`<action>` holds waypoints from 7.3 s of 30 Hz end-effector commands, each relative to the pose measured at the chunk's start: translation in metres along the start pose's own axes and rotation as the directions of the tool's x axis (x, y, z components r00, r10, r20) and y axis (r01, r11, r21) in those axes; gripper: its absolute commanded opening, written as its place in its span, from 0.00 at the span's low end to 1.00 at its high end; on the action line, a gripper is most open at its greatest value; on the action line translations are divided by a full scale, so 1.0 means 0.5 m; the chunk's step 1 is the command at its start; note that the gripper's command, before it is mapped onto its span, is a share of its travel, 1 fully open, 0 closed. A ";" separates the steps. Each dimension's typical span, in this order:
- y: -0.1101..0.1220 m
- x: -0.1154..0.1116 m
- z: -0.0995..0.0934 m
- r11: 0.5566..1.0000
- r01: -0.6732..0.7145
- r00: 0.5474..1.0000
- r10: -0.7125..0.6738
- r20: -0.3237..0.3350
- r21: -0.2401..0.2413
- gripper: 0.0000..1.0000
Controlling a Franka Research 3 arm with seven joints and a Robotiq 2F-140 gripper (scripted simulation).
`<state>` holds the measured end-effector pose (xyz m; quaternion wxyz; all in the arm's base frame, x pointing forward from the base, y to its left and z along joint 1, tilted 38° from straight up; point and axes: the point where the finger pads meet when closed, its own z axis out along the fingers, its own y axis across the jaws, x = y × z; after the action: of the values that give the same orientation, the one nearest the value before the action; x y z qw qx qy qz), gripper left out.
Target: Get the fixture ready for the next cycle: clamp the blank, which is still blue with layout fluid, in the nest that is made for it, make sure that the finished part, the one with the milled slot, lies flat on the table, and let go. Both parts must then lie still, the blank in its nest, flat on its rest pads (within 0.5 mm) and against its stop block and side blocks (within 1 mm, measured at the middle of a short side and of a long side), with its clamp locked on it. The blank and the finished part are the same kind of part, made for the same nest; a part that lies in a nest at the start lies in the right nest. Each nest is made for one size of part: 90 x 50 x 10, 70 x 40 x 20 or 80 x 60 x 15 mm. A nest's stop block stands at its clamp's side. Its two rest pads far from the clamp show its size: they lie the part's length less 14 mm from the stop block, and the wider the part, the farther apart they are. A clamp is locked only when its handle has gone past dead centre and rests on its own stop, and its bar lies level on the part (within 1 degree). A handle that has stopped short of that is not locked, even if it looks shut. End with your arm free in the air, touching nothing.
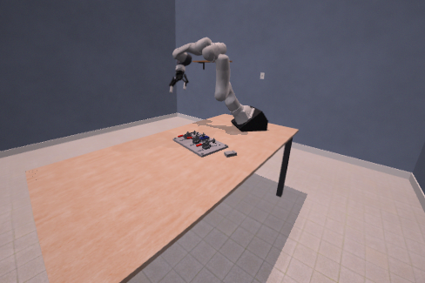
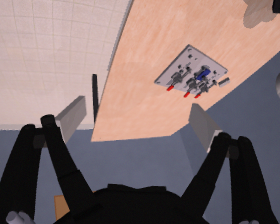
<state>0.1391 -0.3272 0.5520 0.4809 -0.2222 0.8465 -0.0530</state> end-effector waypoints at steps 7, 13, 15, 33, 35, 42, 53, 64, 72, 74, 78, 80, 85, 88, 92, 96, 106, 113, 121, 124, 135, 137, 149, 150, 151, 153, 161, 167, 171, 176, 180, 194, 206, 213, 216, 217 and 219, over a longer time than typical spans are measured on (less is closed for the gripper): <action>-0.003 0.009 -0.001 0.999 0.036 0.999 -0.035 -0.018 0.008 1.00; -0.003 0.009 -0.001 0.999 0.036 0.999 -0.035 -0.018 0.008 1.00; -0.003 0.009 -0.001 0.999 0.036 0.999 -0.035 -0.018 0.008 1.00; 0.016 -0.017 0.085 0.984 0.157 0.984 -0.164 -0.077 -0.083 1.00; 0.016 -0.017 0.085 0.984 0.157 0.984 -0.164 -0.077 -0.083 1.00; 0.043 -0.041 0.164 0.945 0.275 0.947 -0.297 -0.118 -0.175 1.00; 0.043 -0.041 0.164 0.945 0.275 0.947 -0.297 -0.118 -0.175 1.00; 0.075 -0.062 0.235 0.884 0.385 0.892 -0.431 -0.141 -0.264 1.00; 0.075 -0.062 0.235 0.884 0.385 0.892 -0.431 -0.141 -0.264 1.00; 0.075 -0.062 0.235 0.884 0.385 0.892 -0.431 -0.141 -0.264 1.00; 0.075 -0.062 0.235 0.884 0.385 0.892 -0.431 -0.141 -0.264 1.00; 0.075 -0.062 0.235 0.884 0.385 0.892 -0.431 -0.141 -0.264 1.00; 0.110 -0.082 0.298 0.802 0.485 0.817 -0.558 -0.146 -0.348 1.00; 0.110 -0.082 0.298 0.802 0.485 0.817 -0.558 -0.146 -0.348 1.00; 0.110 -0.082 0.298 0.802 0.485 0.817 -0.558 -0.146 -0.348 1.00; 0.110 -0.082 0.298 0.802 0.485 0.817 -0.558 -0.146 -0.348 1.00; 0.148 -0.099 0.355 0.703 0.572 0.727 -0.673 -0.135 -0.423 1.00; 0.188 -0.114 0.404 0.589 0.644 0.624 -0.774 -0.111 -0.488 1.00; 0.188 -0.114 0.404 0.589 0.644 0.624 -0.774 -0.111 -0.488 1.00; 0.228 -0.128 0.448 0.466 0.700 0.511 -0.856 -0.076 -0.541 1.00; 0.228 -0.128 0.448 0.466 0.700 0.511 -0.856 -0.076 -0.541 1.00; 0.267 -0.140 0.485 0.337 0.740 0.392 -0.919 -0.033 -0.583 1.00; 0.306 -0.151 0.518 0.206 0.763 0.271 -0.963 0.014 -0.613 1.00; 0.306 -0.151 0.518 0.206 0.763 0.271 -0.963 0.014 -0.613 1.00; 0.306 -0.151 0.518 0.206 0.763 0.271 -0.963 0.014 -0.613 1.00; 0.343 -0.161 0.546 0.077 0.771 0.150 -0.987 0.063 -0.632 1.00; 0.379 -0.171 0.570 -0.047 0.765 0.033 -0.993 0.112 -0.642 1.00; 0.414 -0.179 0.591 -0.163 0.748 -0.078 -0.984 0.159 -0.644 1.00; 0.414 -0.179 0.591 -0.163 0.748 -0.078 -0.984 0.159 -0.644 1.00; 0.447 -0.187 0.608 -0.270 0.721 -0.181 -0.962 0.203 -0.638 1.00; 0.477 -0.194 0.623 -0.367 0.686 -0.276 -0.930 0.242 -0.628 1.00; 0.558 -0.210 0.654 -0.592 0.560 -0.502 -0.799 0.331 -0.580 1.00; 0.648 -0.227 0.678 -0.785 0.366 -0.706 -0.584 0.401 -0.500 1.00; 0.692 -0.234 0.685 -0.852 0.257 -0.782 -0.460 0.420 -0.455 1.00; 0.694 -0.235 0.686 -0.854 0.253 -0.784 -0.456 0.421 -0.454 1.00; 0.694 -0.235 0.686 -0.854 0.253 -0.784 -0.456 0.421 -0.454 1.00; 0.694 -0.235 0.686 -0.854 0.253 -0.784 -0.456 0.421 -0.454 1.00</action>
<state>0.3632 0.0759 0.3564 -0.1715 -0.9445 0.0768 -0.2697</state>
